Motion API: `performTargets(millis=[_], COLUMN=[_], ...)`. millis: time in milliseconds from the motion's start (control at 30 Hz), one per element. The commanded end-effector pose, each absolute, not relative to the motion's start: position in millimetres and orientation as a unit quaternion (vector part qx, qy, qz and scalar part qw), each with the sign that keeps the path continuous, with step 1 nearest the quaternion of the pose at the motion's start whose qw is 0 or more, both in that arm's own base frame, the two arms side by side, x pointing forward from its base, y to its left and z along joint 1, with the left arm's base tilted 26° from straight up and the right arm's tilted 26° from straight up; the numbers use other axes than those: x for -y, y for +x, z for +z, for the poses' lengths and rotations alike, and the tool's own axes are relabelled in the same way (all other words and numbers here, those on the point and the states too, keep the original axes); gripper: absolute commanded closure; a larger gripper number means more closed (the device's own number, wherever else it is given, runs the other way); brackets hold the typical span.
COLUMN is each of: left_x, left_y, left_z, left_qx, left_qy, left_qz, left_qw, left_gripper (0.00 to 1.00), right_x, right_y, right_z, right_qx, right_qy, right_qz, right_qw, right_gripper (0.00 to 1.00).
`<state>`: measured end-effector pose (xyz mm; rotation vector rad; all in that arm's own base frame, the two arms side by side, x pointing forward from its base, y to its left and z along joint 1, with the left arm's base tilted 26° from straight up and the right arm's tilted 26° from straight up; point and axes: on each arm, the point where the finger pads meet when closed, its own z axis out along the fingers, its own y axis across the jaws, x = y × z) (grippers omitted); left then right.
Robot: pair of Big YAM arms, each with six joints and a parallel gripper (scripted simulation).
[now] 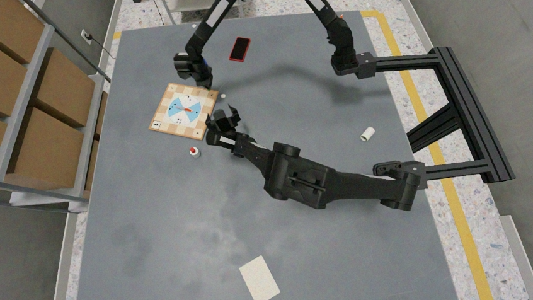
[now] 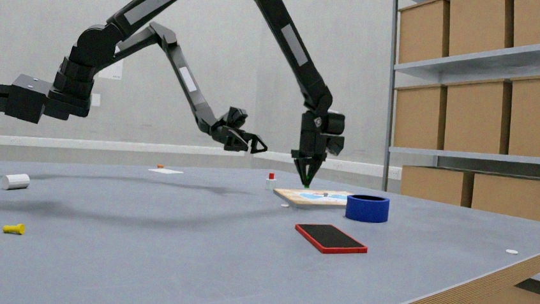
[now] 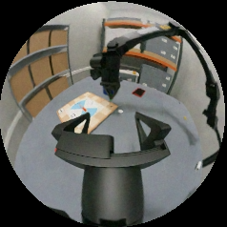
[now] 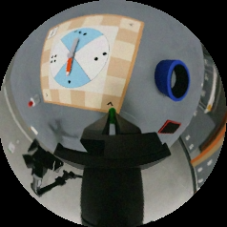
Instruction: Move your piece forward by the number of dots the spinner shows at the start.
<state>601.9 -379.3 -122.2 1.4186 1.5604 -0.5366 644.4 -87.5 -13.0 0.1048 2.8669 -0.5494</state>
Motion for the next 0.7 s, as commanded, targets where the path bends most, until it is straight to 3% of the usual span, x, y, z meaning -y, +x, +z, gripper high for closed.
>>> performTargets(millis=[0,667], left_x=[375,375], left_y=[625,625], left_z=[-100,-100], left_qx=[-0.628,-0.628], left_qy=[0.567,0.567], left_qz=[-0.208,-0.208], left_qw=[0.49,0.49], left_gripper=[0.0,0.0], right_x=[75,110], right_y=[672,703], right_z=[10,-17], right_qx=[-0.974,-0.973], right_qy=[0.031,0.038], right_qz=[-0.188,-0.189], right_qw=[0.126,0.125], right_gripper=[0.98,0.98])
